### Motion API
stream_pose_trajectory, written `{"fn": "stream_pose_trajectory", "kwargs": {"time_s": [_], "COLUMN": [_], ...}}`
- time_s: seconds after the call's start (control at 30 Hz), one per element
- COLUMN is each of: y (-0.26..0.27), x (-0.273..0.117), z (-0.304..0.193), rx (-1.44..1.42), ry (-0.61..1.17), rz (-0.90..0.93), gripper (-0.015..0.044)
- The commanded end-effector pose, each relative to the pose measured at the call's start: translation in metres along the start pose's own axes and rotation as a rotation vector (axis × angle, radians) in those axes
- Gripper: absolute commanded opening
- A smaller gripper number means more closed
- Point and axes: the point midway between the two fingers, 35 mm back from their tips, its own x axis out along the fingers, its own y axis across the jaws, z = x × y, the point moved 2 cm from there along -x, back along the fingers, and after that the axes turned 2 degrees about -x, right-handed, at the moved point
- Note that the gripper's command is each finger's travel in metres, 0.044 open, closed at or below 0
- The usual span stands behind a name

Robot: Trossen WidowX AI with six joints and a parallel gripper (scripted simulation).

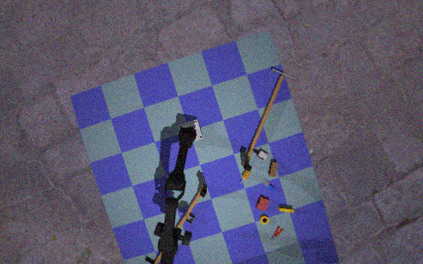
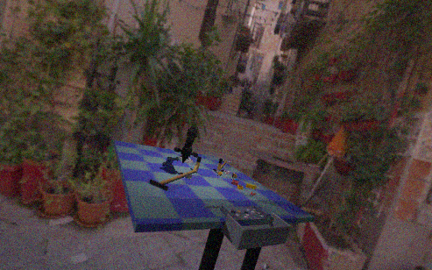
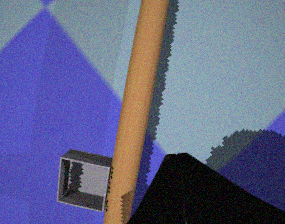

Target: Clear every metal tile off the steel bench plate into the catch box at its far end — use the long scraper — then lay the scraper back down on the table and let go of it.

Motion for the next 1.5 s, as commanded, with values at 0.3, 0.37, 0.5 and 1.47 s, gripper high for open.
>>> {"fn": "stream_pose_trajectory", "kwargs": {"time_s": [0.3, 0.37, 0.5, 1.47], "y": [-0.035, -0.035, -0.035, -0.034], "x": [-0.052, -0.051, -0.044, 0.031], "z": [-0.005, -0.005, -0.006, -0.017], "rx": [-0.054, -0.055, -0.058, -0.086], "ry": [-0.011, -0.01, -0.005, 0.04], "rz": [0.013, 0.013, 0.013, 0.015], "gripper": [0.0, 0.0, 0.0, 0.0]}}
